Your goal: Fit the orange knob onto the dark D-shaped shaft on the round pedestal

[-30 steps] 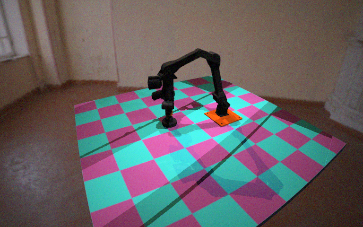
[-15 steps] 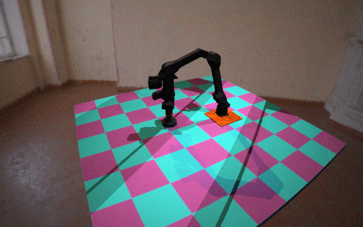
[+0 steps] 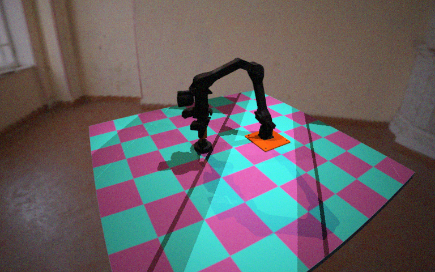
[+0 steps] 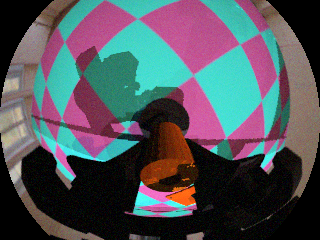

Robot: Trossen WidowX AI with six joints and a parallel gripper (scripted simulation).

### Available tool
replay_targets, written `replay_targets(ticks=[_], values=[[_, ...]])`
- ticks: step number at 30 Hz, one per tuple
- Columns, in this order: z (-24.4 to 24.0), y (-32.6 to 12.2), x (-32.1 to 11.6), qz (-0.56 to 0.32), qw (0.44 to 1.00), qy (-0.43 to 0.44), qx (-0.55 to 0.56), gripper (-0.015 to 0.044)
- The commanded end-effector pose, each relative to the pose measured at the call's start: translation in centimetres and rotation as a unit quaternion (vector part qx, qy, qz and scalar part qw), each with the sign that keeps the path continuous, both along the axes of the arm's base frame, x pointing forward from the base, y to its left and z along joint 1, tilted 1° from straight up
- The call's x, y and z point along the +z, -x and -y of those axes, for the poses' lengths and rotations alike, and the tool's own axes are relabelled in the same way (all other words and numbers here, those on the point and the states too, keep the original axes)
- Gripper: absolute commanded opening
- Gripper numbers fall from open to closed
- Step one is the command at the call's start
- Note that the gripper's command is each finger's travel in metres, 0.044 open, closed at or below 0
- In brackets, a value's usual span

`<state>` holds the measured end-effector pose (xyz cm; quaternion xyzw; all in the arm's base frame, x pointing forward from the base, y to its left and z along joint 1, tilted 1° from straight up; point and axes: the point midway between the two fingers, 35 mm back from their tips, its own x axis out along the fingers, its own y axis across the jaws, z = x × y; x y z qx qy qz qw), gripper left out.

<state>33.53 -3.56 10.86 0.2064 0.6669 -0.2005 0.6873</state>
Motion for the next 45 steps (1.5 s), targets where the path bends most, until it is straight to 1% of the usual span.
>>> replay_targets(ticks=[1, 20, 26, 29, 33, 45], values=[[0.01, -0.24, 0.07, 0.003, 1.000, 0.000, -0.020, 0.0000], [0.00, 0.05, -0.33, 0.003, 1.000, 0.000, -0.020, 0.0000], [0.01, 0.27, 0.22, 0.002, 1.000, 0.000, -0.020, 0.0000], [0.01, 0.26, 0.24, 0.002, 0.999, -0.001, -0.047, 0.0000], [0.02, 0.13, 0.19, 0.003, 0.993, -0.003, -0.119, 0.0000], [0.00, -0.09, -0.26, 0.003, 0.992, -0.003, -0.124, 0.0000]])
